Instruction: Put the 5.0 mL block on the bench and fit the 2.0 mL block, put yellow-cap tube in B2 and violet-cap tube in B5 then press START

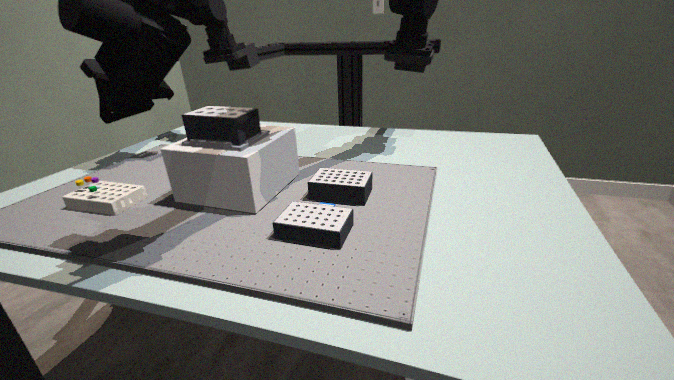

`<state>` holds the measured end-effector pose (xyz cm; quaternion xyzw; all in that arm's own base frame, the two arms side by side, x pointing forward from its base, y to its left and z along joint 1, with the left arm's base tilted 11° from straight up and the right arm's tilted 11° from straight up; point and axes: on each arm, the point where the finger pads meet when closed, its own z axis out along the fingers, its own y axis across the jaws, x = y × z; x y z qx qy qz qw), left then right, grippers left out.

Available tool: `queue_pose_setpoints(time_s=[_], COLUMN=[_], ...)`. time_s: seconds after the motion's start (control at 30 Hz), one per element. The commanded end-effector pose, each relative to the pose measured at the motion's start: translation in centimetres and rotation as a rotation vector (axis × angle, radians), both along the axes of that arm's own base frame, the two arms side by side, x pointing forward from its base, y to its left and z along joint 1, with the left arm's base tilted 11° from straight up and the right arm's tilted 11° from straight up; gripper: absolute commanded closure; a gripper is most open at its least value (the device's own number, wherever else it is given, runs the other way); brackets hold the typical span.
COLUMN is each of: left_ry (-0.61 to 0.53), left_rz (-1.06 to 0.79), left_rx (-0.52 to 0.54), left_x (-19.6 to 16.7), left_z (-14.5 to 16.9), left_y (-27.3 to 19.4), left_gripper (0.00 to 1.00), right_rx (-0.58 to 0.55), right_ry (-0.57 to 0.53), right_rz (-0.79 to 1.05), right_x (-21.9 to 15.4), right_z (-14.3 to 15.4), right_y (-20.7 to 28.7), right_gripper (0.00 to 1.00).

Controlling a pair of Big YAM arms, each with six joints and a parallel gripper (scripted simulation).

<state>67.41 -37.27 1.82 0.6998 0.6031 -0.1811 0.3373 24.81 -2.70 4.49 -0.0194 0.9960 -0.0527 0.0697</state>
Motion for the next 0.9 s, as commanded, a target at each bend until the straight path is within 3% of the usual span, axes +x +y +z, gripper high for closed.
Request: queue_pose_setpoints(time_s=[0.0, 0.4, 0.73, 0.87], left_ry=[0.016, 0.151, 0.206, 0.256], left_rz=[0.116, 0.305, 0.498, 0.569], left_rx=[-0.014, 0.053, 0.085, 0.112], left_x=[1.0, -2.0, -3.3, -4.9], left_z=[4.9, 4.6, 7.8, 7.3], left_y=[3.1, 7.3, 12.4, 13.9], left_gripper=[1.0, 1.0, 1.0, 1.0], right_rx=[-0.002, -0.001, 0.0, 0.0], right_ry=[-0.052, -0.049, -0.047, -0.046], right_rz=[0.0, -0.009, -0.019, -0.022], right_x=[0.8, 1.3, 1.6, 1.8], right_z=[0.9, 1.1, 1.2, 1.2], right_y=[0.3, 0.0, -0.3, -0.3], right_gripper=[0.0, 0.0, 0.0, 0.0])
